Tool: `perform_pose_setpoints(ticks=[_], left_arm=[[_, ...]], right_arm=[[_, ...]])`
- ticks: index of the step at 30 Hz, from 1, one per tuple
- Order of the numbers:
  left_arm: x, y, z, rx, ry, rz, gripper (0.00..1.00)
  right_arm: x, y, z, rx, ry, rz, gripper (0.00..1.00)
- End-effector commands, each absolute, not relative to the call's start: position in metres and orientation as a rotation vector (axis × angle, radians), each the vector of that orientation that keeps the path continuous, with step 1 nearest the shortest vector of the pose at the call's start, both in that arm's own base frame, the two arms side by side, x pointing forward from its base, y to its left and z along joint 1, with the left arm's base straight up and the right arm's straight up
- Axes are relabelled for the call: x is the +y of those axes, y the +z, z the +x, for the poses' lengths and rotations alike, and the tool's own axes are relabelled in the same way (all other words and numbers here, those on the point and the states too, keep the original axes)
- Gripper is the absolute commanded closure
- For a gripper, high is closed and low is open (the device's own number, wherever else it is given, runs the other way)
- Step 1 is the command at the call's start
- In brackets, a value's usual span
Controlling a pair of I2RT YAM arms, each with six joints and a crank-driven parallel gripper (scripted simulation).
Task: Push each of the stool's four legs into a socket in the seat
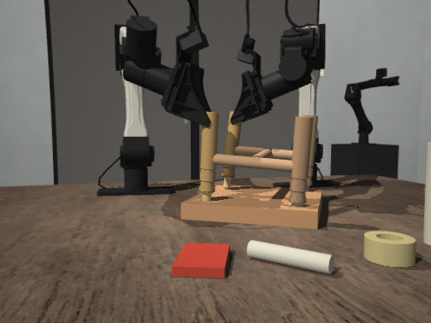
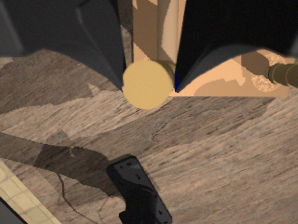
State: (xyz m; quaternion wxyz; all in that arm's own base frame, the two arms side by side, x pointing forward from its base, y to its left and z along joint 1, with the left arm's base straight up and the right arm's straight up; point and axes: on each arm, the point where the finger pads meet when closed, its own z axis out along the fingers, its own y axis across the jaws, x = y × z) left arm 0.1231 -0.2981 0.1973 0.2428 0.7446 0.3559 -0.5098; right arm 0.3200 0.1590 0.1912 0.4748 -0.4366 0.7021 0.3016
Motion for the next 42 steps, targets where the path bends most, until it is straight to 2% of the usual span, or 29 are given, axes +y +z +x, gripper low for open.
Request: perform_pose_setpoints(ticks=[1, 21, 22, 42], left_arm=[[-0.303, 0.200, 0.130, 0.960, -1.374, 2.030, 0.70], [-0.303, 0.207, 0.137, 0.955, -1.360, 2.005, 0.70], [-0.300, 0.201, 0.126, 0.958, -1.381, 2.029, 0.70], [-0.312, 0.204, 0.154, 0.870, -1.266, 2.016, 0.70]], right_arm=[[0.164, 0.178, 0.319, 1.722, 0.759, -1.088, 0.70], [0.165, 0.178, 0.318, 1.720, 0.764, -1.089, 0.70], [0.161, 0.194, 0.322, 1.696, 0.731, -1.076, 0.70], [0.176, 0.189, 0.291, 1.718, 0.886, -1.091, 0.70]])
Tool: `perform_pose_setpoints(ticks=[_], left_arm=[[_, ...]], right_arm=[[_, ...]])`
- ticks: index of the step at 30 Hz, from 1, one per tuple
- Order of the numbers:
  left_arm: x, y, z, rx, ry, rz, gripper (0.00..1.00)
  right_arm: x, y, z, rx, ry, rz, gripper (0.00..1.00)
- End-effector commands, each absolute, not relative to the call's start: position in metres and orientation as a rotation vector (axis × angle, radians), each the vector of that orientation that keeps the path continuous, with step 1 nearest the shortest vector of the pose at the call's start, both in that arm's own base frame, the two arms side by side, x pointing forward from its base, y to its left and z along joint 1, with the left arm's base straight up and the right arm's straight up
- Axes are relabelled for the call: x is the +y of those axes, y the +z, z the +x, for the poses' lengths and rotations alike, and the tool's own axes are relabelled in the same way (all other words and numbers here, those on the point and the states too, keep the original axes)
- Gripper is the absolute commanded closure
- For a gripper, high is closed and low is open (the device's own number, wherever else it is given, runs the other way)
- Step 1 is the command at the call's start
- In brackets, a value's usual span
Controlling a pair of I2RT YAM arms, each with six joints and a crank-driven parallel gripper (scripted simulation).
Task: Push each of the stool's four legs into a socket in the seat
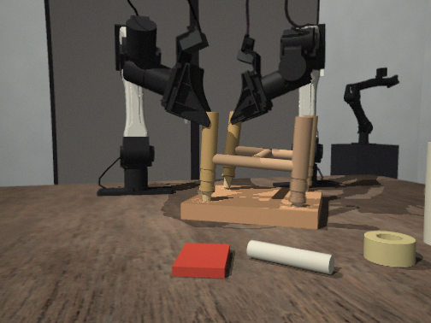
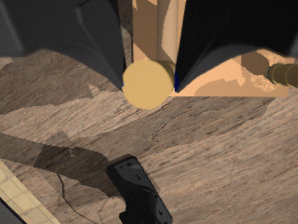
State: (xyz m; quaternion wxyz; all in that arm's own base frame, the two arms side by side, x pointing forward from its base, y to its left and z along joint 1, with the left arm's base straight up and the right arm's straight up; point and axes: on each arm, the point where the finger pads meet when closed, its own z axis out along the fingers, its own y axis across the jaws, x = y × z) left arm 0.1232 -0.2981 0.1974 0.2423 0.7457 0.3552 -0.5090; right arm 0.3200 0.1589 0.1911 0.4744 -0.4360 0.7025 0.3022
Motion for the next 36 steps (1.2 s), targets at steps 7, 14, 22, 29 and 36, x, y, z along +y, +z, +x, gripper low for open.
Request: perform_pose_setpoints(ticks=[7, 14, 22, 29, 36], left_arm=[[-0.315, 0.205, 0.159, 0.849, -1.244, 2.011, 0.70], [-0.319, 0.206, 0.166, 0.821, -1.216, 2.003, 0.70], [-0.323, 0.206, 0.173, 0.790, -1.184, 2.000, 0.70], [-0.329, 0.206, 0.182, 0.756, -1.146, 1.995, 0.70], [-0.330, 0.206, 0.185, 0.749, -1.138, 1.995, 0.70]], right_arm=[[0.179, 0.188, 0.285, 1.722, 0.922, -1.094, 0.70], [0.183, 0.187, 0.276, 1.729, 0.972, -1.097, 0.70], [0.186, 0.187, 0.268, 1.734, 1.016, -1.099, 0.70], [0.189, 0.186, 0.259, 1.741, 1.064, -1.101, 0.70], [0.190, 0.186, 0.256, 1.742, 1.064, -1.099, 0.70]])
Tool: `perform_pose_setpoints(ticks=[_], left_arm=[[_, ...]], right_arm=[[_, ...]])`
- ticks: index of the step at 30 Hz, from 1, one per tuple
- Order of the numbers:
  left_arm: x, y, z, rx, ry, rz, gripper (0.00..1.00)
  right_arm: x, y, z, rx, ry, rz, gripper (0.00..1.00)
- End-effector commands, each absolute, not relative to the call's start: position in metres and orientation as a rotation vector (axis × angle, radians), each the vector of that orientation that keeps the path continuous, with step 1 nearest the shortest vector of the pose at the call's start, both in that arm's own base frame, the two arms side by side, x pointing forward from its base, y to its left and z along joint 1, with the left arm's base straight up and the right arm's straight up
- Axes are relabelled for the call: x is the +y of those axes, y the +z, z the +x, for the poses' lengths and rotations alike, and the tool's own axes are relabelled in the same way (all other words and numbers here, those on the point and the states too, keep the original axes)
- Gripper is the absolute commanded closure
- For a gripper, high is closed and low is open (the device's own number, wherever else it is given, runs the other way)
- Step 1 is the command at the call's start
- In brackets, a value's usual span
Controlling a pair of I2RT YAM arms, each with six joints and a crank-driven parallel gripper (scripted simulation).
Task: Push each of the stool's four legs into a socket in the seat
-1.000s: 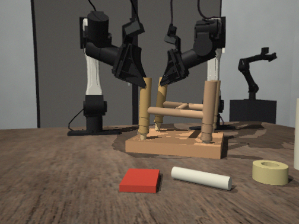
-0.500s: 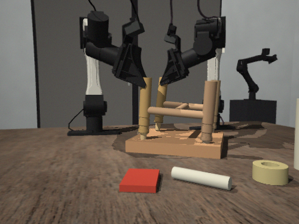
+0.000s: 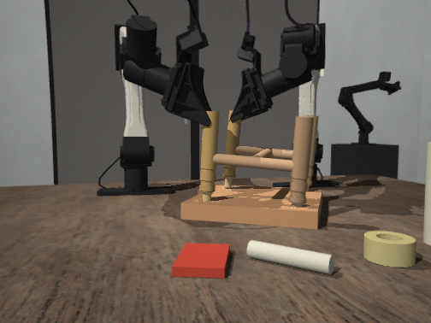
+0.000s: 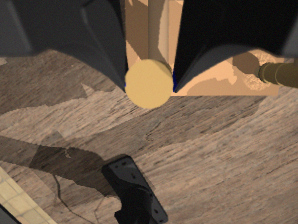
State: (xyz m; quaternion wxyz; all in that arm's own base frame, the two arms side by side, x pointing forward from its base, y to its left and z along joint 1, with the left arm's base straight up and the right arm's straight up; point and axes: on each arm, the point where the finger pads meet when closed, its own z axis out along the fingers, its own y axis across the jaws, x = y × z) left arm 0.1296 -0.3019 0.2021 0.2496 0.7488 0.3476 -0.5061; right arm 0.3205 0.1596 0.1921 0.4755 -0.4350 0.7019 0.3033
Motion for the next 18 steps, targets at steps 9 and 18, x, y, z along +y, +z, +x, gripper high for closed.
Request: perform_pose_setpoints(ticks=[9, 18], left_arm=[[-0.3306, 0.2061, 0.1854, 0.749, -1.138, 1.995, 0.70], [-0.3306, 0.2061, 0.1854, 0.749, -1.138, 1.995, 0.70]], right_arm=[[0.1888, 0.1851, 0.2556, 1.742, 1.065, -1.099, 0.70], [0.1882, 0.1844, 0.2554, 1.743, 1.065, -1.097, 0.70]])
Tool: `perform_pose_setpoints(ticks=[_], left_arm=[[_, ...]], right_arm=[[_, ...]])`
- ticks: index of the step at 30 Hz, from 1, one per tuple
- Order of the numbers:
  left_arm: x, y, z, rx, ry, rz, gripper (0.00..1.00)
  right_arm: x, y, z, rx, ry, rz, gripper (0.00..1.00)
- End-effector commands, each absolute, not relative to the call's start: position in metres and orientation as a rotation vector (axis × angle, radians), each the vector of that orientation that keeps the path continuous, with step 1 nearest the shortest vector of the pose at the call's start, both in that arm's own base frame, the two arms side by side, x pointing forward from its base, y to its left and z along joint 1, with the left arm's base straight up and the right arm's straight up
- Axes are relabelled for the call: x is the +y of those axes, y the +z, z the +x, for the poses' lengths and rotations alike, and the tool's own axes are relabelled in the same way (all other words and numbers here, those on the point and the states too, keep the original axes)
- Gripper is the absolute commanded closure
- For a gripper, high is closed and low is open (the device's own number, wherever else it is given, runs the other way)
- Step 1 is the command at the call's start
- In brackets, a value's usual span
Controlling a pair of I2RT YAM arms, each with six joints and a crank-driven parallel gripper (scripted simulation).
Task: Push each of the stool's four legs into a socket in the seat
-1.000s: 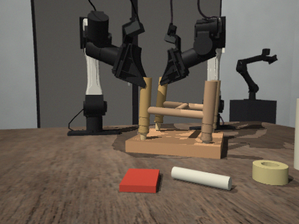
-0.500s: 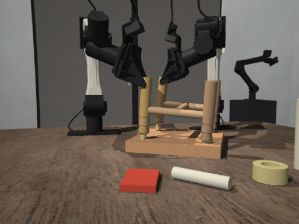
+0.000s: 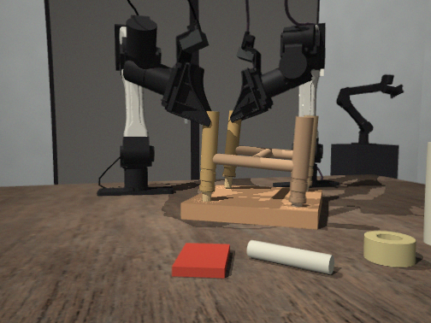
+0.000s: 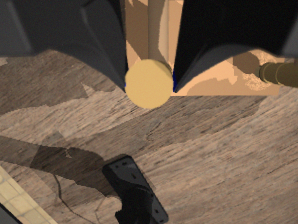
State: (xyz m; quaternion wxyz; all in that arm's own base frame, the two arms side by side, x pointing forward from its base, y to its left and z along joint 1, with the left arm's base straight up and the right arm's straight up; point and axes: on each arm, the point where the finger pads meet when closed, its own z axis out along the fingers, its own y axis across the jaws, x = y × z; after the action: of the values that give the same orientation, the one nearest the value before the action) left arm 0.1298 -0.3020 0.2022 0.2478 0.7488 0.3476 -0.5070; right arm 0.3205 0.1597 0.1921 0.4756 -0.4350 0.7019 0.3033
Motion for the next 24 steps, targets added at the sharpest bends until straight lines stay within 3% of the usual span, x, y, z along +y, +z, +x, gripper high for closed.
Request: perform_pose_setpoints(ticks=[1, 19, 20, 24], left_arm=[[-0.331, 0.206, 0.185, 0.749, -1.138, 1.995, 0.70], [-0.331, 0.206, 0.185, 0.749, -1.138, 1.995, 0.70], [-0.304, 0.206, 0.133, 0.929, -1.369, 2.033, 0.70], [-0.307, 0.207, 0.145, 0.904, -1.324, 2.027, 0.70]], right_arm=[[0.188, 0.184, 0.255, 1.742, 1.065, -1.098, 0.70], [0.187, 0.183, 0.255, 1.743, 1.065, -1.096, 0.70], [0.162, 0.195, 0.322, 1.695, 0.736, -1.073, 0.70], [0.167, 0.190, 0.311, 1.711, 0.785, -1.075, 0.70]])
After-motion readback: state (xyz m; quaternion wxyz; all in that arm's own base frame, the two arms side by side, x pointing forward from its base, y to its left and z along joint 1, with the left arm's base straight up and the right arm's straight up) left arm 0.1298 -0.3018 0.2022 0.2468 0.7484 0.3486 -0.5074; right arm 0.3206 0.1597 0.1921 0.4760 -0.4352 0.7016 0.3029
